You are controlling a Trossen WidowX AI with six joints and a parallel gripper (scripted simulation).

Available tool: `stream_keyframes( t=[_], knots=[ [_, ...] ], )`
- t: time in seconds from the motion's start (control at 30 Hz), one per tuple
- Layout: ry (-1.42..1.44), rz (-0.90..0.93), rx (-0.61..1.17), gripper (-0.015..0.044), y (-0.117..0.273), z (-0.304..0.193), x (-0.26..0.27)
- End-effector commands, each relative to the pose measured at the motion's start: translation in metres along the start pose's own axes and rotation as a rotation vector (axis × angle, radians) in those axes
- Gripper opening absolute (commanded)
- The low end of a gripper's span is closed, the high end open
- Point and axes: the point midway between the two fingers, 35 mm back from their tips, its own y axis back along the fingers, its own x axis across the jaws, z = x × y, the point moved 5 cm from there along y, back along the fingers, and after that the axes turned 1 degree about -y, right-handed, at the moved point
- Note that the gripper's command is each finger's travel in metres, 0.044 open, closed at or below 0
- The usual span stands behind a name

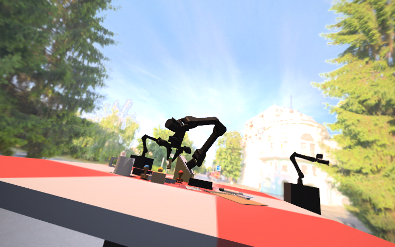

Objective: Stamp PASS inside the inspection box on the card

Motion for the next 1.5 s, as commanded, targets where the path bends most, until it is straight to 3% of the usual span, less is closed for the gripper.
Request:
stream_keyframes(
  t=[0.0, 1.47],
  knots=[
    [-0.004, 0.0, 0.003, 0.0, -0.003, -0.001, 0.0],
    [-0.003, -0.001, 0.001, 0.0, -0.032, -0.002, 0.005]
  ],
)
